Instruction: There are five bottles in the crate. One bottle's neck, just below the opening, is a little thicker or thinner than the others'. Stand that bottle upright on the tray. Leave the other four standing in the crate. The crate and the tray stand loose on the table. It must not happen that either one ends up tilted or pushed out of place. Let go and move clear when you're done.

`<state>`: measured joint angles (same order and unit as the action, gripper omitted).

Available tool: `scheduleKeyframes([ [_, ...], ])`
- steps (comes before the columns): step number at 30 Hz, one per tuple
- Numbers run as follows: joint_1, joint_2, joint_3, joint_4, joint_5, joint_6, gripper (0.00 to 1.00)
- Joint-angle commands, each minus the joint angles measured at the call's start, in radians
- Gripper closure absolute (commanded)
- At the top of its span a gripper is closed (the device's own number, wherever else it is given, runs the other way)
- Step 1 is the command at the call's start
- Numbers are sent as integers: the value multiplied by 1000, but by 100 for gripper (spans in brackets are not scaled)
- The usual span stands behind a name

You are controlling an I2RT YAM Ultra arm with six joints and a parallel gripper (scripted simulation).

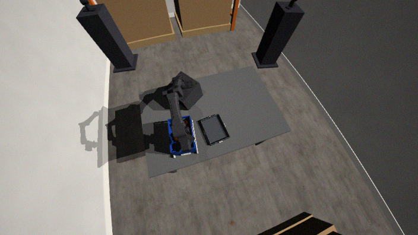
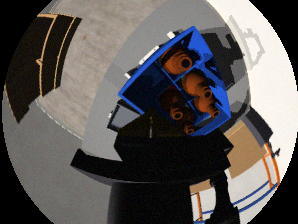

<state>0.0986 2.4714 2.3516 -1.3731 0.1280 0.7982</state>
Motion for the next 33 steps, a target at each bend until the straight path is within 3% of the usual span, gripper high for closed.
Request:
scheduleKeyframes([
  [1, -2, -44, -12, 20, 9, 7, 100],
  [4, -2, -44, -12, 20, 9, 7, 100],
  [5, -22, -52, 17, 27, 10, 1, 39],
  [33, -4, -51, 19, 24, 5, 0, 39],
])
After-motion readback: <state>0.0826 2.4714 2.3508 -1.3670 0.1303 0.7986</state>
